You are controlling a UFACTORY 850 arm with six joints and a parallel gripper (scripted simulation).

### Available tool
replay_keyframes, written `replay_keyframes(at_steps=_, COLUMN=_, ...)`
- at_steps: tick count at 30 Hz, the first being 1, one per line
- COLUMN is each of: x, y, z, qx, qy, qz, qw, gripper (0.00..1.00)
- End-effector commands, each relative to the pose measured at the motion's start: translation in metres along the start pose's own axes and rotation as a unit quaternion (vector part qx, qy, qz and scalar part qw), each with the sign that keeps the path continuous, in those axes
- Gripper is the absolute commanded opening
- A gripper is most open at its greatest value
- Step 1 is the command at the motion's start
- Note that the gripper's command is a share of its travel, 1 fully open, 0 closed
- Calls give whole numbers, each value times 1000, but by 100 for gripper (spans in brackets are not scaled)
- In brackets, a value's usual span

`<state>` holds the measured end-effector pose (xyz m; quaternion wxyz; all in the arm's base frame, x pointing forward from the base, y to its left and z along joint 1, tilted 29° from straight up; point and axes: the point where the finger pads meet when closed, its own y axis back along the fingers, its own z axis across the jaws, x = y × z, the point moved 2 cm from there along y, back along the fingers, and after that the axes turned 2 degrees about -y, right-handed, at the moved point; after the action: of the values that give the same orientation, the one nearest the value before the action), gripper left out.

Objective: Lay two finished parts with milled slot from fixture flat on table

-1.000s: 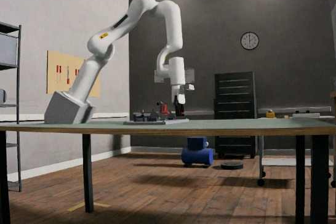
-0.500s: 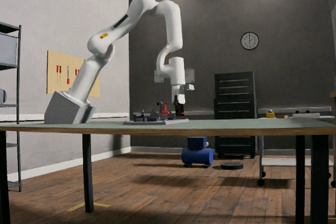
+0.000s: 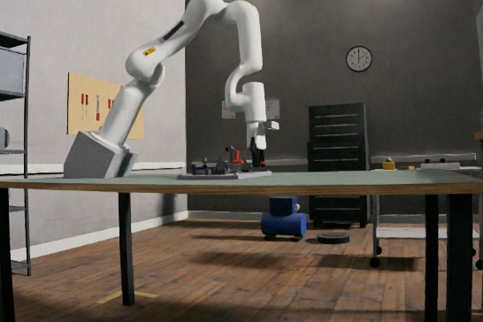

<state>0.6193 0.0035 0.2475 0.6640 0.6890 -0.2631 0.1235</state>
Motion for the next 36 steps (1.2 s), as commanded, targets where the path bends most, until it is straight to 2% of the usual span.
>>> replay_keyframes(at_steps=1, x=0, y=0, z=0, qx=6, qy=0, qz=17, qw=1000, gripper=48)
replay_keyframes(at_steps=21, x=0, y=0, z=0, qx=6, qy=0, qz=17, qw=1000, gripper=48)
replay_keyframes(at_steps=22, x=0, y=0, z=0, qx=6, qy=0, qz=17, qw=1000, gripper=0)
replay_keyframes(at_steps=36, x=0, y=0, z=0, qx=6, qy=0, qz=17, qw=1000, gripper=0)
